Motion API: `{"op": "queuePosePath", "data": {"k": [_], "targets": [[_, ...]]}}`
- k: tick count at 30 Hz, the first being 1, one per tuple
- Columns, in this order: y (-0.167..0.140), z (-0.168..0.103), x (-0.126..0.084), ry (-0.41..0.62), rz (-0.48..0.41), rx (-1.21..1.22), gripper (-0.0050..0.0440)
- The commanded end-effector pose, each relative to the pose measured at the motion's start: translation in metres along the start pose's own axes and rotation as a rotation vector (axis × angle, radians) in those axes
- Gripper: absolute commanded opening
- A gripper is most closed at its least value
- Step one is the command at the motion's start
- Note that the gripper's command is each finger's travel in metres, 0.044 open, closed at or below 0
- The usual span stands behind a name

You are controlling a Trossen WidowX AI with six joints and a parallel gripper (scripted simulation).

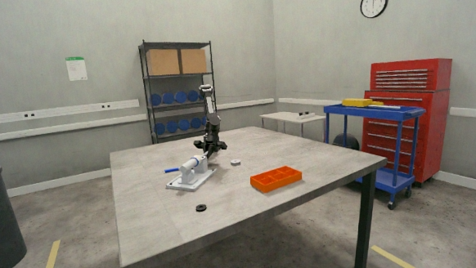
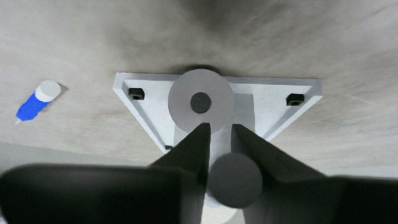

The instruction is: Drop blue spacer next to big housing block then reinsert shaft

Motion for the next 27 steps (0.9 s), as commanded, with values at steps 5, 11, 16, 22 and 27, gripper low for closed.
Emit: {"op": "queuePosePath", "data": {"k": [5,11,16,22,27], "targets": [[-0.0006,-0.0029,-0.0043,0.019,-0.008,0.012,-0.005],[-0.0005,-0.0024,-0.0047,0.019,-0.007,0.012,-0.005],[-0.0005,-0.0021,-0.0051,0.019,-0.008,0.012,-0.005],[-0.0004,-0.0016,-0.0056,0.019,-0.008,0.012,-0.005],[-0.0003,-0.0013,-0.0058,0.019,-0.008,0.012,-0.005]]}}
Point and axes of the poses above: the point midway between the two fingers, 35 mm back from their tips, its own x axis out along the fingers, its own y axis across the jaws, z = x × y, the point moved 9 cm from there along -x, back along the fingers, and after that the axes turned 11 degrees about x, right-handed, at the moved point
